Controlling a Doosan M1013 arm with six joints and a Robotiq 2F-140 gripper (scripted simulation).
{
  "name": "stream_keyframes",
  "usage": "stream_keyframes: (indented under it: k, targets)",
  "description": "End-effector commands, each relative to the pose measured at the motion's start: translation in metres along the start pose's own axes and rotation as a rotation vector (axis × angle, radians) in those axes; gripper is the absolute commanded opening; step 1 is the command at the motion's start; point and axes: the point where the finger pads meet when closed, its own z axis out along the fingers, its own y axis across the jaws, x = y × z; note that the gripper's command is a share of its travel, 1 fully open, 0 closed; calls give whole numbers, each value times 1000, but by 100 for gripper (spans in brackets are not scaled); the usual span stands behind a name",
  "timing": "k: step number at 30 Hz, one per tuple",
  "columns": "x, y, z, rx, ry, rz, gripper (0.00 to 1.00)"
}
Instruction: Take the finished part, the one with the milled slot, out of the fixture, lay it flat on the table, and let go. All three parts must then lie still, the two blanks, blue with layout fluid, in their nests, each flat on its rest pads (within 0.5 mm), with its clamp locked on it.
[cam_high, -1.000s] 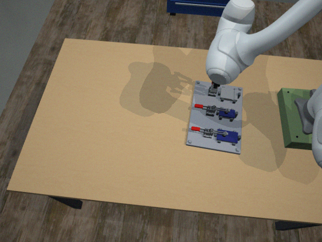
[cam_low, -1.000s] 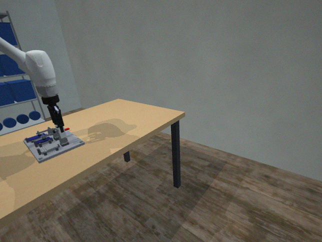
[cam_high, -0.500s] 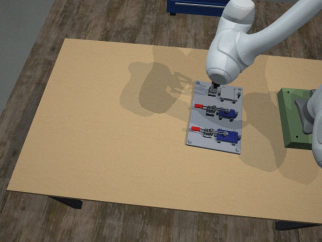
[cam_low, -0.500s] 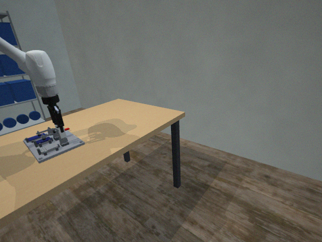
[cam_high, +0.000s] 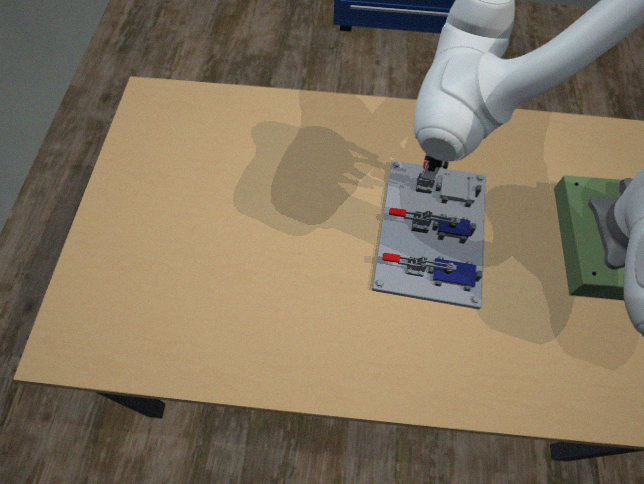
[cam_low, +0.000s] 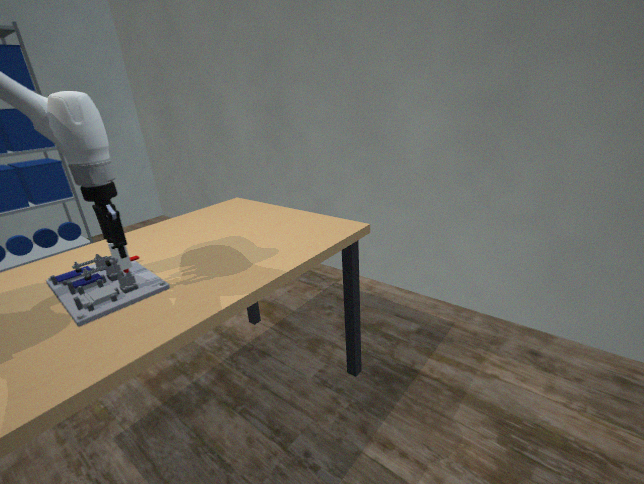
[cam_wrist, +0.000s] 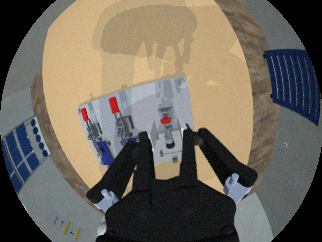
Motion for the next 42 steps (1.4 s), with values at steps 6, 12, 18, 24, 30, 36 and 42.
stream_keyframes:
  k: [6, 12, 18, 24, 30, 36, 42]
  targets:
    - [0, -1, -26, 2, 0, -7, 28]
    - [0, -1, -30, 2, 0, -7, 28]
    - [0, -1, -31, 2, -1, -8, 28]
    - [0, -2, -32, 2, -2, -8, 28]
    - [0, -2, -32, 3, -2, -8, 28]
    - [0, -2, -32, 3, -2, -8, 28]
    - [0, -2, -33, 3, -3, -8, 28]
